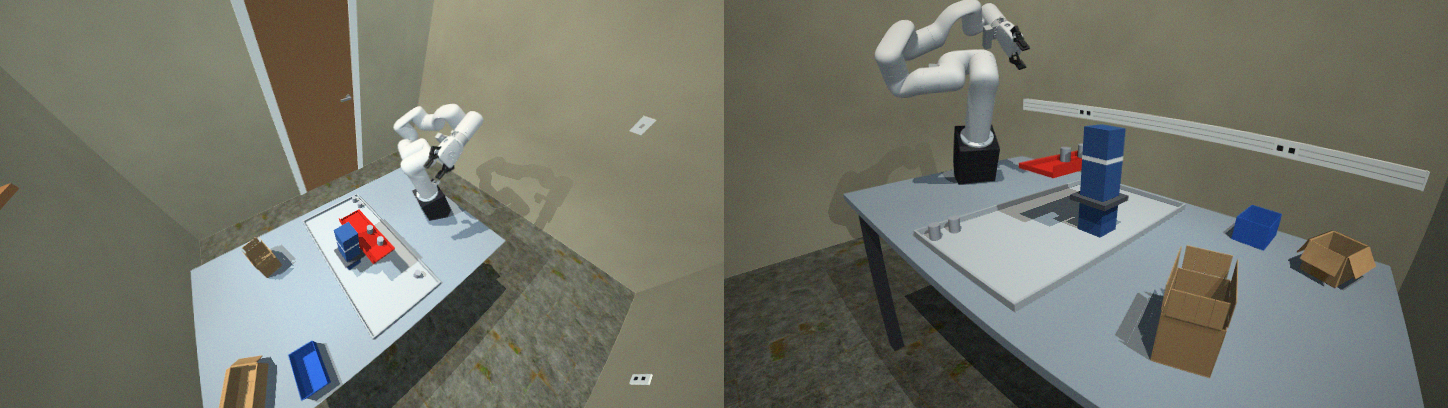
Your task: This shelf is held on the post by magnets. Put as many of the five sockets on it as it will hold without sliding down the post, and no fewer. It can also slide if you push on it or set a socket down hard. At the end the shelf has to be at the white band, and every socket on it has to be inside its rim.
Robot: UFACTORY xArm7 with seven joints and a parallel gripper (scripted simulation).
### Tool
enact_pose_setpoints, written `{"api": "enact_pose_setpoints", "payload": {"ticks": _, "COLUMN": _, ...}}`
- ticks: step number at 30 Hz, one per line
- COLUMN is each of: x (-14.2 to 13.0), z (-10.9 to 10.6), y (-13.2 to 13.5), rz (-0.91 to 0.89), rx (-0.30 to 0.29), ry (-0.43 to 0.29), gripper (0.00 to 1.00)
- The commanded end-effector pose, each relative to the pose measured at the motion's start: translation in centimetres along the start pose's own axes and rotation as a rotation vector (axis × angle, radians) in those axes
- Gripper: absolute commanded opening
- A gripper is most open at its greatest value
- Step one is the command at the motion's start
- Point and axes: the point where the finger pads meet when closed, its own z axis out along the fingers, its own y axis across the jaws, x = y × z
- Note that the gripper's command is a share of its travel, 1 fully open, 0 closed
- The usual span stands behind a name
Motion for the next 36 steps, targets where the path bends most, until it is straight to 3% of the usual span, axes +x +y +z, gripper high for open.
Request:
{"api": "enact_pose_setpoints", "payload": {"ticks": 1, "x": -0.03, "z": -0.06, "y": -0.02, "rz": 0.000, "rx": -0.001, "ry": -0.002, "gripper": 1.00}}
{"api": "enact_pose_setpoints", "payload": {"ticks": 36, "x": -0.04, "z": -0.05, "y": -0.03, "rz": 0.000, "rx": -0.001, "ry": -0.001, "gripper": 1.00}}
